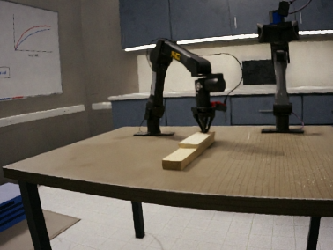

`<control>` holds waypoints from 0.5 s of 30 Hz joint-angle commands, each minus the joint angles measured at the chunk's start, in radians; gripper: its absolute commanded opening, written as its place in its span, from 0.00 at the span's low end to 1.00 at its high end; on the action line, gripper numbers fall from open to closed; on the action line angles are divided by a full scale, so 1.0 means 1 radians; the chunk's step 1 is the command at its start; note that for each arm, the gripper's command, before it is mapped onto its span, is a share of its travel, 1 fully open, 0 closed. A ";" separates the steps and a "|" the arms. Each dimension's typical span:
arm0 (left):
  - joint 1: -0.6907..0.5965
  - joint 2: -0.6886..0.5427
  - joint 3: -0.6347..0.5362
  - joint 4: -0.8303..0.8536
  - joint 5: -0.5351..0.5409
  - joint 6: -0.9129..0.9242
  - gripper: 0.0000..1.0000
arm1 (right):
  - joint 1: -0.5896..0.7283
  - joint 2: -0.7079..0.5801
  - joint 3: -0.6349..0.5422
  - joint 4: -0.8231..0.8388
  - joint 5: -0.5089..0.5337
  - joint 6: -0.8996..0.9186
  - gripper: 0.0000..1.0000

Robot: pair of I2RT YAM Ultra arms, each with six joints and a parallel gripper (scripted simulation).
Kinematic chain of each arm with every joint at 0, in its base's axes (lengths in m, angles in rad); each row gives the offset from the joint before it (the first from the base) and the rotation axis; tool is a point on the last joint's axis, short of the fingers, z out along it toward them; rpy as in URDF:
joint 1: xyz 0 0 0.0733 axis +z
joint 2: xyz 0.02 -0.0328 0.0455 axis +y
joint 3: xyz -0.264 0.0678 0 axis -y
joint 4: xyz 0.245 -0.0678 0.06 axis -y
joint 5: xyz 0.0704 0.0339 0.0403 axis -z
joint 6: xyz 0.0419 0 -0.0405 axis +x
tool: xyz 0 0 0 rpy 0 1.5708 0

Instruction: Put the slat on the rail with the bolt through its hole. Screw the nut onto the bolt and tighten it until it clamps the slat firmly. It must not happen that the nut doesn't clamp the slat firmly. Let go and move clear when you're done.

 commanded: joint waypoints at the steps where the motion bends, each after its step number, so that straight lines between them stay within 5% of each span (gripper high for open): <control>1: 0.000 -0.002 0.005 0.005 0.000 0.000 1.00 | 0.000 -0.007 0.006 -0.001 0.000 0.000 0.21; 15: 0.000 -0.002 0.005 0.005 0.000 0.000 1.00 | 0.000 -0.007 0.006 -0.001 0.000 0.000 0.11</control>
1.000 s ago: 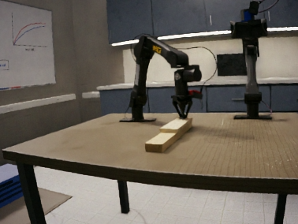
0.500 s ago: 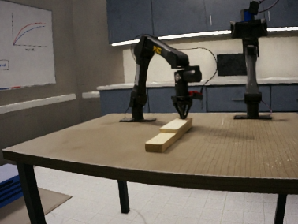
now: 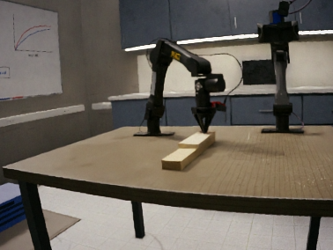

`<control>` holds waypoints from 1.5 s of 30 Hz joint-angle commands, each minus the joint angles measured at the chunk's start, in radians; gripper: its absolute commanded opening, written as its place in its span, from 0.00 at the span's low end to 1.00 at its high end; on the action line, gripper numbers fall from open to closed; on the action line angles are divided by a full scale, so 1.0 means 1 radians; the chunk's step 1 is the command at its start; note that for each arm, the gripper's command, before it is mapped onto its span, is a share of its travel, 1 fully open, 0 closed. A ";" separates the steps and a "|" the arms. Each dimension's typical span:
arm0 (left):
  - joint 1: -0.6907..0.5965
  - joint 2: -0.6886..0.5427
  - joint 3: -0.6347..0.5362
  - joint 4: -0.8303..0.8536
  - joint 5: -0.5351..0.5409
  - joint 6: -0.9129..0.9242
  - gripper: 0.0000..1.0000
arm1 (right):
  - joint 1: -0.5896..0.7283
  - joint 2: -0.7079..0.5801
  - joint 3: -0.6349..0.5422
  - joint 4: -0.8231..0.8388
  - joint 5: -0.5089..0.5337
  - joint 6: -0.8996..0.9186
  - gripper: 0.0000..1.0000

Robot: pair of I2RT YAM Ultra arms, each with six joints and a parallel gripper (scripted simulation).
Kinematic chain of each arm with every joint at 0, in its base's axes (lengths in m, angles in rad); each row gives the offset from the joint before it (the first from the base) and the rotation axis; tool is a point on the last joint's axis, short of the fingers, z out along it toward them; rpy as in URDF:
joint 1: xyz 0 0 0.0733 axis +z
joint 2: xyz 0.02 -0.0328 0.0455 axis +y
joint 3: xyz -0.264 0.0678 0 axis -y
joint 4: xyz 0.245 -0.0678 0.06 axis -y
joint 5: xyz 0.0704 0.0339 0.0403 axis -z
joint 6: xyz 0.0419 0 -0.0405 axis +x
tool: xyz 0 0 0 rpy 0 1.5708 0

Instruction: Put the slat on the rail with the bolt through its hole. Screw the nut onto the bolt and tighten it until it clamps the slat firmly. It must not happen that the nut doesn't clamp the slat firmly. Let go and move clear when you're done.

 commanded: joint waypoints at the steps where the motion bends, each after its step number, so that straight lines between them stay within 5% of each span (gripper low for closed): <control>1: 0.000 -0.002 0.005 0.005 0.000 0.000 1.00 | 0.000 -0.008 0.006 0.006 0.000 0.000 0.11; 20: 0.000 -0.002 0.005 0.005 0.000 0.000 1.00 | 0.000 -0.008 0.006 0.009 0.000 0.008 0.11; 45: 0.000 -0.002 0.005 0.005 0.000 0.000 1.00 | -0.003 0.004 0.020 -0.007 -0.006 0.806 0.11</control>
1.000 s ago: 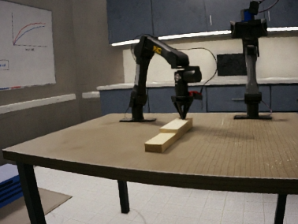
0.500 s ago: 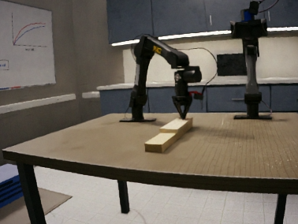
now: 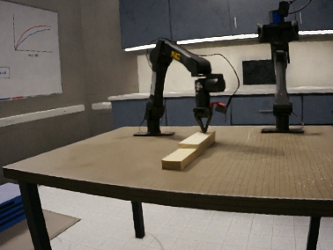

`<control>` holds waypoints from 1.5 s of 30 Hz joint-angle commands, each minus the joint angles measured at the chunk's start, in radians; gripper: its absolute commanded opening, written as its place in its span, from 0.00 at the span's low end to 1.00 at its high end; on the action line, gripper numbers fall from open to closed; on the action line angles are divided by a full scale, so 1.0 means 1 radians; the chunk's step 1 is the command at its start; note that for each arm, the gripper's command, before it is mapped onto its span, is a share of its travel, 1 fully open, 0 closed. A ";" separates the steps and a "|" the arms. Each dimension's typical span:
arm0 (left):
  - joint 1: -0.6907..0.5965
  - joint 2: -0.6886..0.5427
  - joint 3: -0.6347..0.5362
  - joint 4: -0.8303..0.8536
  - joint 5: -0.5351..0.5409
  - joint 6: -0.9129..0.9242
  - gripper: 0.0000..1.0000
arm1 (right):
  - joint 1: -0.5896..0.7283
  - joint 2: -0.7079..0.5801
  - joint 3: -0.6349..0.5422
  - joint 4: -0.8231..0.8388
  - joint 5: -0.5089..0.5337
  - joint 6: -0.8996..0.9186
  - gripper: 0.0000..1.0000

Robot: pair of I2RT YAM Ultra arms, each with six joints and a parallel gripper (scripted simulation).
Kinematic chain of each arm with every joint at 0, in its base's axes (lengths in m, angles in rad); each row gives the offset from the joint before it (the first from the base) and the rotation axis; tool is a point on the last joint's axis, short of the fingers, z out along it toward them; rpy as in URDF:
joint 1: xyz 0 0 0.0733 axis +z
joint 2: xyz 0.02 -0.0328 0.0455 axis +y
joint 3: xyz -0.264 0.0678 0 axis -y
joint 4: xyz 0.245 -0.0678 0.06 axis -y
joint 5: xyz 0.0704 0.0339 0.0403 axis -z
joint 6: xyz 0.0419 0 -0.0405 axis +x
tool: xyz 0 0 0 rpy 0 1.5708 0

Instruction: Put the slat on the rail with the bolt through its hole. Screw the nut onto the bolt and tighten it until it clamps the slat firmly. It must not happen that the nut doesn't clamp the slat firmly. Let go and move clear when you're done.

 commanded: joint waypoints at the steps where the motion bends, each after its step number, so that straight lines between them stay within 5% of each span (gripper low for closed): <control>1: 0.000 -0.002 0.005 0.005 0.000 0.000 1.00 | -0.003 0.005 0.020 -0.009 -0.007 0.179 0.11; 45: 0.000 -0.002 0.005 0.005 0.000 0.000 1.00 | -0.007 0.012 0.029 -0.021 -0.013 1.759 0.11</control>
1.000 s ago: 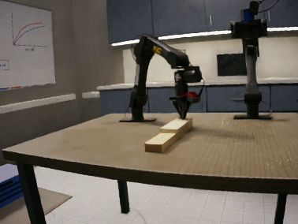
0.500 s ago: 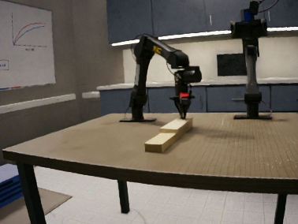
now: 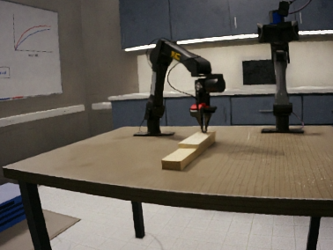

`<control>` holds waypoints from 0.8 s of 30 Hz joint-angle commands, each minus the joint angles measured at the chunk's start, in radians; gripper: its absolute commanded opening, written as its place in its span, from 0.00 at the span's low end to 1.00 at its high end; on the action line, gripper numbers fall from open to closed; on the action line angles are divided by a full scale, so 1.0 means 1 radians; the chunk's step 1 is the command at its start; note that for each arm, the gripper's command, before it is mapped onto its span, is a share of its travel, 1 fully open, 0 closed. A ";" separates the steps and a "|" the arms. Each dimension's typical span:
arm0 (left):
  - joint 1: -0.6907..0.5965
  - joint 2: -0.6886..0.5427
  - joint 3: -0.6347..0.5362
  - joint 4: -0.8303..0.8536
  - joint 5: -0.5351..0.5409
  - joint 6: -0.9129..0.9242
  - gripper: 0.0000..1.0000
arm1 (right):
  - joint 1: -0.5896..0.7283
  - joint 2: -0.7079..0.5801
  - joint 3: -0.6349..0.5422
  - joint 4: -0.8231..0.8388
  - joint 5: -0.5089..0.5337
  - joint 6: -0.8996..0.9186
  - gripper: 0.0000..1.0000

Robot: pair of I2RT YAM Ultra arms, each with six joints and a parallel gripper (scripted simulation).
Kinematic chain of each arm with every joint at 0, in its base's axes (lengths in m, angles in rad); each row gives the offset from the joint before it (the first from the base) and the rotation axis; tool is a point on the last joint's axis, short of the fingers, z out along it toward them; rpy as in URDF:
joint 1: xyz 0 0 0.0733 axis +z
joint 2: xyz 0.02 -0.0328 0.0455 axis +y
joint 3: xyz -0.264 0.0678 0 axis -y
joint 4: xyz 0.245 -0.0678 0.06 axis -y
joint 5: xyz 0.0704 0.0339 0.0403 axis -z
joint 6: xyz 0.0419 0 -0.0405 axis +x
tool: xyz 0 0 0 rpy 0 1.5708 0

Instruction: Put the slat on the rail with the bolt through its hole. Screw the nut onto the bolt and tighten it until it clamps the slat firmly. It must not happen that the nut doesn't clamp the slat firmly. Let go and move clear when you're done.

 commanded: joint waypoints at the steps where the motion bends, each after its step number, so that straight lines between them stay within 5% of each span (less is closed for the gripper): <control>1: 0.000 -0.002 0.005 0.005 0.000 0.000 1.00 | -0.007 0.012 0.030 -0.019 -0.013 0.217 0.11; 24: 0.000 -0.002 0.005 0.005 0.000 0.000 1.00 | -0.006 0.018 0.037 -0.027 -0.011 0.924 0.11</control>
